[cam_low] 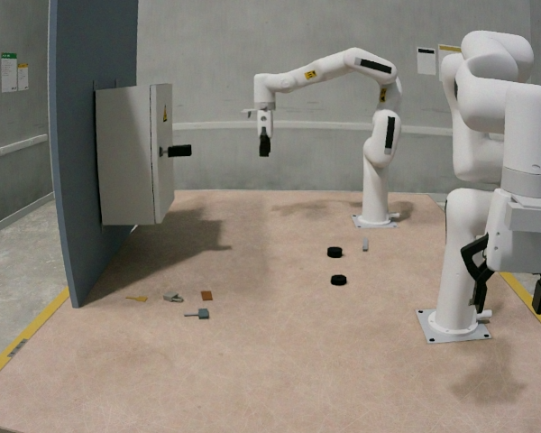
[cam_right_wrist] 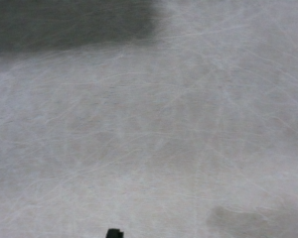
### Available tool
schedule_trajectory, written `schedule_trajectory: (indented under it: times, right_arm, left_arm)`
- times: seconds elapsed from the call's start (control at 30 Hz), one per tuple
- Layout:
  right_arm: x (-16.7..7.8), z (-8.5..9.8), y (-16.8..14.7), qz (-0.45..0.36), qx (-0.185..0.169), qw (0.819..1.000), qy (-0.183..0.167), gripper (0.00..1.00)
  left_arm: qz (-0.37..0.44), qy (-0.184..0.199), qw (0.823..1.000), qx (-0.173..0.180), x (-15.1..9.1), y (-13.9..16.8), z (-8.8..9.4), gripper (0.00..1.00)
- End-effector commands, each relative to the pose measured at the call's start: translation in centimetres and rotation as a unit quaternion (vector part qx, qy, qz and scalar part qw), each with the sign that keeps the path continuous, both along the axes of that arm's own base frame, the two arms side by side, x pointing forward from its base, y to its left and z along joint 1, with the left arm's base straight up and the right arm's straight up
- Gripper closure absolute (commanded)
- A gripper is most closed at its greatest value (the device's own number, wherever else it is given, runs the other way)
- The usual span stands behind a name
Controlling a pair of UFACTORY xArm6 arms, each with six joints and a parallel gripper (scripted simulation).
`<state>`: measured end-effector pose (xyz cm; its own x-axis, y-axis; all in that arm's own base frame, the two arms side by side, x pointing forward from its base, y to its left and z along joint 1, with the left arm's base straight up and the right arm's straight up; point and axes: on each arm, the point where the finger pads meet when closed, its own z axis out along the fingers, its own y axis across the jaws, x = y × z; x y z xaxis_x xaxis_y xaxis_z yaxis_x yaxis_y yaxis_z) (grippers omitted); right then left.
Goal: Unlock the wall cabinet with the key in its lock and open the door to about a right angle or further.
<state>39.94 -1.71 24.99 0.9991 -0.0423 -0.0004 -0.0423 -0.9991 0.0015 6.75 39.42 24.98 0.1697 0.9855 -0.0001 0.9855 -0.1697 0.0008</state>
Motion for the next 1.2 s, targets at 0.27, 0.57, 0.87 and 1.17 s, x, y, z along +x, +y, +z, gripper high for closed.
schedule_trajectory:
  times: [0.27,0.57,0.87,1.17]
  right_arm:
    - [-1.5,0.1,-9.9,-0.124,0.000,0.992,-0.001,0.00]
    - [-3.3,0.1,-14.8,-0.187,0.000,0.982,-0.001,0.00]
    - [-6.6,0.1,-20.7,-0.270,0.000,0.963,-0.001,0.00]
    - [-9.7,0.1,-24.8,-0.331,0.000,0.944,-0.001,0.00]
  left_arm:
    - [0.000,0.000,1.000,0.001,0.0,0.1,0.1,0.00]
    - [0.000,0.000,1.000,0.001,0.0,0.1,0.1,0.00]
    - [0.000,0.000,1.000,0.001,0.0,0.1,0.1,0.00]
    - [0.000,0.000,1.000,0.001,0.0,0.1,0.1,0.00]
